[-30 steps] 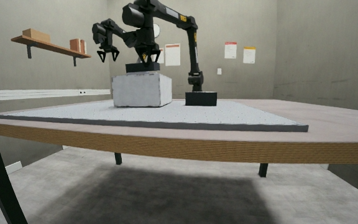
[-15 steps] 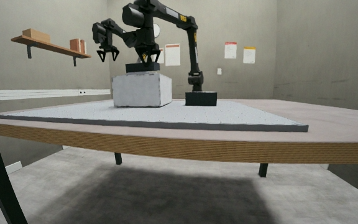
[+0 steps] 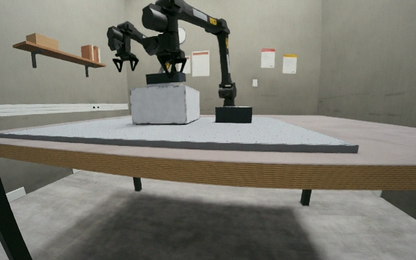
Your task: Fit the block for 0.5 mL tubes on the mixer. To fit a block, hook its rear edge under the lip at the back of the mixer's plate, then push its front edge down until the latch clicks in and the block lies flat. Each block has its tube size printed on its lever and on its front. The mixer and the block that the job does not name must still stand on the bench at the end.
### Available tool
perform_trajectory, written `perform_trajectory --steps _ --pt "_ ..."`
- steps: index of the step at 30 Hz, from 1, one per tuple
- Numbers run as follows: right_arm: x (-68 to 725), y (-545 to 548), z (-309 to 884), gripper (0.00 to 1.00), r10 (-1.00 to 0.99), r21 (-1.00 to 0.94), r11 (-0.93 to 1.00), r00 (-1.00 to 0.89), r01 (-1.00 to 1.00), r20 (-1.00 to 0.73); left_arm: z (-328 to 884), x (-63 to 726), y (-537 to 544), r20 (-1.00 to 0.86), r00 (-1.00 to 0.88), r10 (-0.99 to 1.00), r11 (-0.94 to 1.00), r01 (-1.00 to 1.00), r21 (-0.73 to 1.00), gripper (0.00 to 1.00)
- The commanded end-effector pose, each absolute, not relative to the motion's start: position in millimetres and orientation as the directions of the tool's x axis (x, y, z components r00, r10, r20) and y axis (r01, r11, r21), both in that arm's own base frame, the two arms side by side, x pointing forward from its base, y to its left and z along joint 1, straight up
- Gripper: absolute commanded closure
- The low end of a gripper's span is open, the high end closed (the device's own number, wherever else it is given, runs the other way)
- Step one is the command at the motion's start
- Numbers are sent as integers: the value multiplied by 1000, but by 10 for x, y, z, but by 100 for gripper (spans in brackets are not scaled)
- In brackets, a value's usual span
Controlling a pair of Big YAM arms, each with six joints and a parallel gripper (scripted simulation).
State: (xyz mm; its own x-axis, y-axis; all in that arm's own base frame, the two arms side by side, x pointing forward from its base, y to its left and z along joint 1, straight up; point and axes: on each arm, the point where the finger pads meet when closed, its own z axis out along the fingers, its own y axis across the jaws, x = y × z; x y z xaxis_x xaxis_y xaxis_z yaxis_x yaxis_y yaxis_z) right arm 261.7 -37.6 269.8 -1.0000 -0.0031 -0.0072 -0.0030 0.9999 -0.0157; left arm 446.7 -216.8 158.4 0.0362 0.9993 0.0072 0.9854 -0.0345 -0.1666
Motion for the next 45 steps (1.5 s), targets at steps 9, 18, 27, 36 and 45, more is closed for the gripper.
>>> perform_trajectory --steps 9,18,27,36,45 --pt "2688 -361 2782 0 -2 -20 1000 -999 -1 -42 2183 4693 -2301 -53 34 998 -37 998 -44 100" --pt "2750 -369 2910 0 -2 -24 1000 -997 0 -74 2179 4692 -2299 -52 34 998 -36 998 -46 100" --pt "2763 -372 2945 0 -2 -25 1000 -997 0 -83 2174 4691 -2297 -51 33 998 -36 998 -48 100" --pt "2774 -374 2976 0 -2 -26 1000 -996 0 -90 2168 4690 -2295 -51 33 998 -35 998 -50 100" --pt "2787 -377 3015 0 -2 -28 1000 -995 1 -100 2158 4691 -2293 -50 32 998 -35 998 -51 100"
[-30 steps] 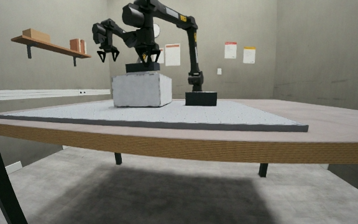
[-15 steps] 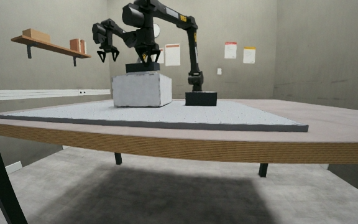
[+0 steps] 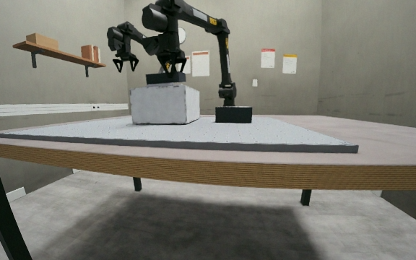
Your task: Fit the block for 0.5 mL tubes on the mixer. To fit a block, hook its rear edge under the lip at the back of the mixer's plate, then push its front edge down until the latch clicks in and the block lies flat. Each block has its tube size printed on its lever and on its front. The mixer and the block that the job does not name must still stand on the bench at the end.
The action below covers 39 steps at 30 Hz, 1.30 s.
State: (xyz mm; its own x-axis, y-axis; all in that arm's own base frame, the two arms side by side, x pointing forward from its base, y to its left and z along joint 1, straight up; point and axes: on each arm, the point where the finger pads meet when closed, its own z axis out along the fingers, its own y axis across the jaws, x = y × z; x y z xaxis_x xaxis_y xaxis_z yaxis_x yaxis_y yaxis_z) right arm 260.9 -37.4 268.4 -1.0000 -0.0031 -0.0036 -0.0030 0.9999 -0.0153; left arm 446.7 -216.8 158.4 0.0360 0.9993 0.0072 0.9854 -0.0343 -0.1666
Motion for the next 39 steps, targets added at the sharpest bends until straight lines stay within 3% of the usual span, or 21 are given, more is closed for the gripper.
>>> perform_trajectory --steps 1,39 --pt "2788 -377 3019 0 -2 -28 1000 -995 1 -101 2157 4691 -2293 -50 32 998 -35 998 -51 100" --pt "2602 -358 2681 0 0 -18 1000 -1000 0 -15 1974 4761 -2317 -45 32 998 -34 997 -64 100"
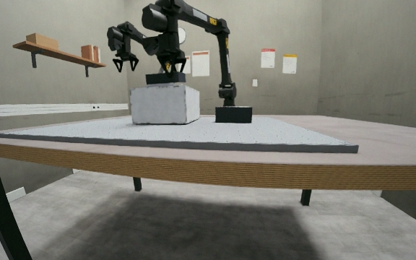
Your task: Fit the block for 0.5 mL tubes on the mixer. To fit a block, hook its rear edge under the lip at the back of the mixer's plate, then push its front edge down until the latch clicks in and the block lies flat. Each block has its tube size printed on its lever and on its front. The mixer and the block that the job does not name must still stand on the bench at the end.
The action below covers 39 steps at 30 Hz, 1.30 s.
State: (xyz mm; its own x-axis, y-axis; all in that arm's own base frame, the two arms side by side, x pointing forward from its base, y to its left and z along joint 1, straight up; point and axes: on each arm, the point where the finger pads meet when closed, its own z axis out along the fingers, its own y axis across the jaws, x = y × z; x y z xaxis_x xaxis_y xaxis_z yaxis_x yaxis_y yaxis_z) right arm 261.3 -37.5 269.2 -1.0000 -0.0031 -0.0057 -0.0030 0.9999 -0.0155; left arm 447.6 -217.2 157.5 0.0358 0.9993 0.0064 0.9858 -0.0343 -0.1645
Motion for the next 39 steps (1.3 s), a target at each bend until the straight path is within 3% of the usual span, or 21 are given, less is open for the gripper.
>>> perform_trajectory --steps 1,39 --pt "2604 -358 2686 0 0 -18 1000 -1000 0 -17 1973 4761 -2317 -45 32 998 -34 997 -64 100" --pt "2763 -382 3009 0 0 -28 1000 -995 2 -96 1877 4543 -2209 -36 31 999 -34 996 -86 100"
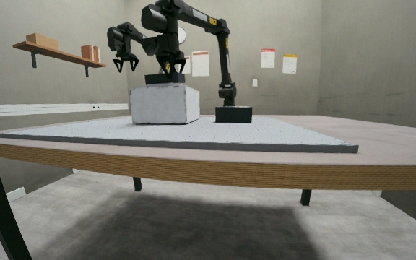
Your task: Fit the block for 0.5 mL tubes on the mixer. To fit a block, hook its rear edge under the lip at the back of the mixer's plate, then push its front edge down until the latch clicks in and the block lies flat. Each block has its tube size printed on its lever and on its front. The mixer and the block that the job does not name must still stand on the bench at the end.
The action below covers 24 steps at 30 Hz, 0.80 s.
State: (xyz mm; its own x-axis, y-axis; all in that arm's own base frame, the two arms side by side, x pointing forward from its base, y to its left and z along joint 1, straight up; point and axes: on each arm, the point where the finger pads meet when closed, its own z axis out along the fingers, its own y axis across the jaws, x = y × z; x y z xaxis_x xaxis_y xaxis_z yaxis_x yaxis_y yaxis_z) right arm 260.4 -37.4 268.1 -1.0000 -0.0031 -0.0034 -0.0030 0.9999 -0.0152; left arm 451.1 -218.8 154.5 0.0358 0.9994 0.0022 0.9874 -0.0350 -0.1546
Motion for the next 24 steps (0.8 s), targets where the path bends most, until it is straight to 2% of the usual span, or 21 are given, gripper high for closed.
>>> perform_trajectory --steps 1,24 --pt "2765 -382 3013 0 0 -28 1000 -995 3 -97 1869 4532 -2203 -35 31 999 -34 995 -89 100" --pt "2710 -378 2892 0 1 -25 1000 -998 2 -66 1981 4600 -2229 -42 32 999 -35 997 -74 100"
